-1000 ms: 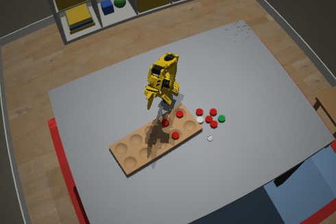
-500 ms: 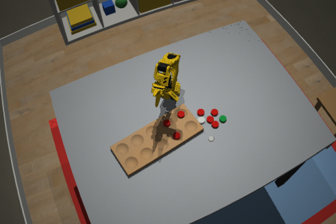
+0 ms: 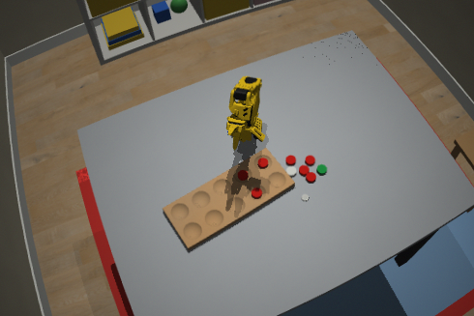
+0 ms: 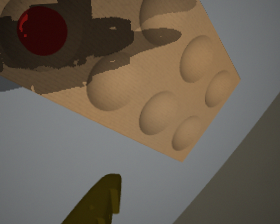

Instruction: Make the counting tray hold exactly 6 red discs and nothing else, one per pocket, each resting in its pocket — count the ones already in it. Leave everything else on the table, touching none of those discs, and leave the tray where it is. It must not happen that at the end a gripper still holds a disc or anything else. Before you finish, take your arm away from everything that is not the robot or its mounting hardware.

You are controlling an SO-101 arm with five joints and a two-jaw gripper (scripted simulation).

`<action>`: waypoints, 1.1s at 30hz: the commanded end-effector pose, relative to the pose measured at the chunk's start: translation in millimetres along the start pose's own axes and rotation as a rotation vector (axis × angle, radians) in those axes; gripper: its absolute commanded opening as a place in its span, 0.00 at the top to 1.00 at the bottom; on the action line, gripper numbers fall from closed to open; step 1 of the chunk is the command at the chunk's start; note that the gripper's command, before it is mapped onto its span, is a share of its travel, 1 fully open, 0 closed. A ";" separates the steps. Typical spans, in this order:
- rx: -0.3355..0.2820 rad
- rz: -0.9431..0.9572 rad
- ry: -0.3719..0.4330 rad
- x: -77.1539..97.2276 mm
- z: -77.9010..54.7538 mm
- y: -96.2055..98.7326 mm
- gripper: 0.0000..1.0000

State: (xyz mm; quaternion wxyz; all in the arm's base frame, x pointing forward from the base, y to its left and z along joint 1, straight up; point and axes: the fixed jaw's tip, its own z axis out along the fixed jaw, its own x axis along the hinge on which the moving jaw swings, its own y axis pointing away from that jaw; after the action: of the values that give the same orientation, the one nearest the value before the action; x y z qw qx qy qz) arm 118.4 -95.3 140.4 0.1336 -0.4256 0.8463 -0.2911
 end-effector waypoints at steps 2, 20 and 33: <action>0.037 0.007 -0.013 -3.3 -5.3 -1.1 0.00; 0.022 0.022 -0.039 -9.6 -5.3 10.9 0.00; 0.019 0.025 -0.045 -11.0 -5.2 13.8 0.00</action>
State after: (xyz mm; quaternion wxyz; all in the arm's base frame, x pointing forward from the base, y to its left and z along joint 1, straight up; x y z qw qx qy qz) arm 112.0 -78.0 129.5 0.1498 -0.4229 0.8507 -0.2739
